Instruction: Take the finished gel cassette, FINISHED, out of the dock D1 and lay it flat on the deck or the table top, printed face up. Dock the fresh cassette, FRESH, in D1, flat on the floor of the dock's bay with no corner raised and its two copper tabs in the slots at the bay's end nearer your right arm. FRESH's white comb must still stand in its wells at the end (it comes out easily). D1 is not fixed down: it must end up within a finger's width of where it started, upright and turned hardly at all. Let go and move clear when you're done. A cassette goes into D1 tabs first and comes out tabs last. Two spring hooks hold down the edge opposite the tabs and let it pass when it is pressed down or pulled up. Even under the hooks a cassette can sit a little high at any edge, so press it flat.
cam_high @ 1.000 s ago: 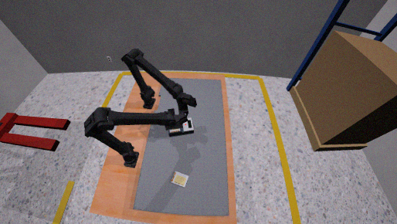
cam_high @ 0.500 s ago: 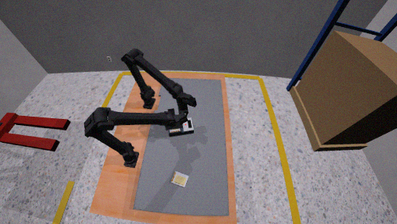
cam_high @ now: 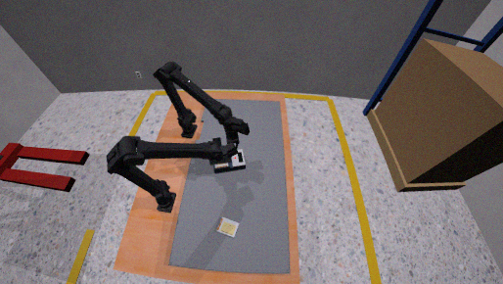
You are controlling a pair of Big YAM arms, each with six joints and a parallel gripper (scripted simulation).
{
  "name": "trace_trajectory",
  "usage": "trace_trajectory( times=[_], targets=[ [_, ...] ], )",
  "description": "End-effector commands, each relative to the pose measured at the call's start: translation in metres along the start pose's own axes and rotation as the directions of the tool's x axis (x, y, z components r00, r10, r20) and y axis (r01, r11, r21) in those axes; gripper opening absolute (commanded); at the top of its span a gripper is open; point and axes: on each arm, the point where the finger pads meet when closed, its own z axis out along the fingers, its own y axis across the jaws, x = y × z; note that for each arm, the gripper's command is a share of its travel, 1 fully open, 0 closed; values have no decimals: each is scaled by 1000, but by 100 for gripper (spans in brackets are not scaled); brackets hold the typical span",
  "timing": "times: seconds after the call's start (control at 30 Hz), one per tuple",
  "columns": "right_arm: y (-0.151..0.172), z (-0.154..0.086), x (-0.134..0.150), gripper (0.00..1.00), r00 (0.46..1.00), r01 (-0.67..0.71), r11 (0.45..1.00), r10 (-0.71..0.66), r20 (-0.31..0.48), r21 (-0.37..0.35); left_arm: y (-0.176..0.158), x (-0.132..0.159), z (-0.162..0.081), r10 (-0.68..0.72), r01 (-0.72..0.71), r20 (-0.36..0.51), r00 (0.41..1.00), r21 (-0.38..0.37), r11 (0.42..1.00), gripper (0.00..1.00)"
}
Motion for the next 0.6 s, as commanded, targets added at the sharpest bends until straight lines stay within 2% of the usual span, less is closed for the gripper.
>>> trace_trajectory(
  times=[0.0,0.57],
  targets=[
    [-2,-2,0,0,1000,1,1000,-1,-7,5,-19,-24,-27,12,-15,57,998,46,999,0],
    [-2,-2,0,0,1000,1,1000,-1,-7,5,-18,-22,-31,12,-14,54,998,44,999,0]
  ],
)
